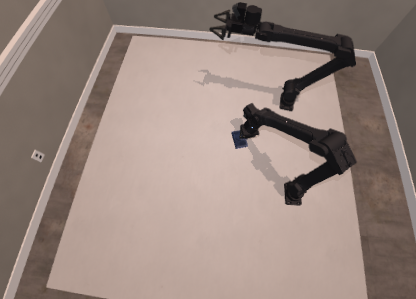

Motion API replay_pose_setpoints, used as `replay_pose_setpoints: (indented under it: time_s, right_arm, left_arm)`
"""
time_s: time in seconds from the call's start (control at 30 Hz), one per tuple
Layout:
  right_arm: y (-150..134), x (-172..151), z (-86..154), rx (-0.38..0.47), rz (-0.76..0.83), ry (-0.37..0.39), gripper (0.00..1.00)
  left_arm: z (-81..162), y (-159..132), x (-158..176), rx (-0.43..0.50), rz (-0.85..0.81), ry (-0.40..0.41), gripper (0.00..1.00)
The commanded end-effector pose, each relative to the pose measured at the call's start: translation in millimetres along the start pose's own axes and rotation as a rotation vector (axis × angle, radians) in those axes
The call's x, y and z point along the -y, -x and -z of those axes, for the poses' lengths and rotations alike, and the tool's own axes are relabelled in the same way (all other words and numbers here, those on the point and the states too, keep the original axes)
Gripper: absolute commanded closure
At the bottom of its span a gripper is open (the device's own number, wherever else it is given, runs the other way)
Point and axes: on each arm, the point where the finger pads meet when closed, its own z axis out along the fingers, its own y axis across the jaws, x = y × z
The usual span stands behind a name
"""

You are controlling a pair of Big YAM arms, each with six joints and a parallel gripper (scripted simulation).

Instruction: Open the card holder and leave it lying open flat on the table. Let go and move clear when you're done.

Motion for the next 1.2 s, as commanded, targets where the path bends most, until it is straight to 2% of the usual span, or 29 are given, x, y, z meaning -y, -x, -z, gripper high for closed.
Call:
replay_pose_setpoints:
  time_s: [0.0, 0.1, 0.13, 0.17, 0.37, 0.47, 0.5, 0.53, 0.6, 0.73, 0.77, 0.8, 0.87, 0.9, 1.03, 1.07, 1.17]
  right_arm:
    - [28.1, 0.0, 2.6, 0.050, 0.000, 0.000, 0.00]
    - [28.1, 0.0, 2.6, 0.050, 0.000, 0.000, 0.00]
    - [28.1, 0.0, 2.6, 0.050, 0.000, 0.000, 0.00]
    - [28.1, 0.0, 2.6, 0.050, 0.000, 0.000, 0.00]
    - [28.1, 0.0, 2.6, 0.050, 0.000, 0.000, 0.00]
    - [28.1, 0.0, 2.6, 0.050, 0.000, 0.000, 0.00]
    - [28.1, 0.0, 2.6, 0.050, 0.000, 0.000, 0.00]
    - [28.1, 0.0, 2.6, 0.050, 0.000, 0.000, 0.00]
    - [28.1, 0.0, 2.6, 0.050, 0.000, 0.000, 0.00]
    - [28.1, 0.0, 2.6, 0.050, 0.000, 0.000, 0.00]
    - [28.1, 0.0, 2.6, 0.050, 0.000, 0.000, 0.00]
    - [28.1, 0.0, 2.6, 0.050, 0.000, 0.000, 0.00]
    - [28.1, 0.0, 2.6, 0.050, 0.000, 0.000, 0.00]
    - [28.1, 0.0, 2.6, 0.050, 0.000, 0.000, 0.00]
    - [28.1, 0.0, 2.6, 0.050, 0.000, 0.000, 0.00]
    - [28.1, 0.0, 2.6, 0.050, 0.000, 0.000, 0.00]
    - [28.1, 0.0, 2.6, 0.050, 0.000, 0.000, 0.00]
  left_arm:
    - [-7.9, -4.3, 3.4, -0.013, 0.005, -0.009, 0.66]
    - [-7.9, -4.3, 3.4, -0.013, 0.005, -0.009, 0.66]
    - [21.1, 14.1, -3.9, 0.034, 0.011, 0.008, 0.66]
    - [31.0, 23.8, -9.9, 0.056, 0.018, 0.018, 0.66]
    - [45.7, 23.5, -9.3, 0.049, 0.015, 0.020, 0.66]
    - [41.8, 23.8, -8.4, 0.044, 0.009, 0.018, 0.66]
    - [34.8, 5.1, -3.2, 0.007, 0.012, 0.006, 0.66]
    - [37.6, -2.0, 4.5, 0.004, 0.000, 0.003, 0.66]
    - [62.3, 22.7, -10.2, 0.057, 0.018, 0.021, 0.66]
    - [74.2, 22.9, -10.1, 0.058, 0.018, 0.023, 0.66]
    - [75.1, 23.1, -9.6, 0.054, 0.016, 0.021, 0.66]
    - [66.6, 20.9, -24.2, 0.058, 0.051, 0.028, 0.66]
    - [55.9, 16.5, -21.3, 0.050, 0.060, 0.017, 0.66]
    - [41.1, -0.7, -12.5, 0.013, 0.058, 0.002, 0.66]
    - [42.4, 0.8, -19.2, 0.030, 0.083, 0.006, 0.66]
    - [65.9, 16.1, -34.3, 0.096, 0.107, 0.029, 0.66]
    - [80.1, 28.2, -60.8, 0.161, 0.177, 0.051, 0.66]
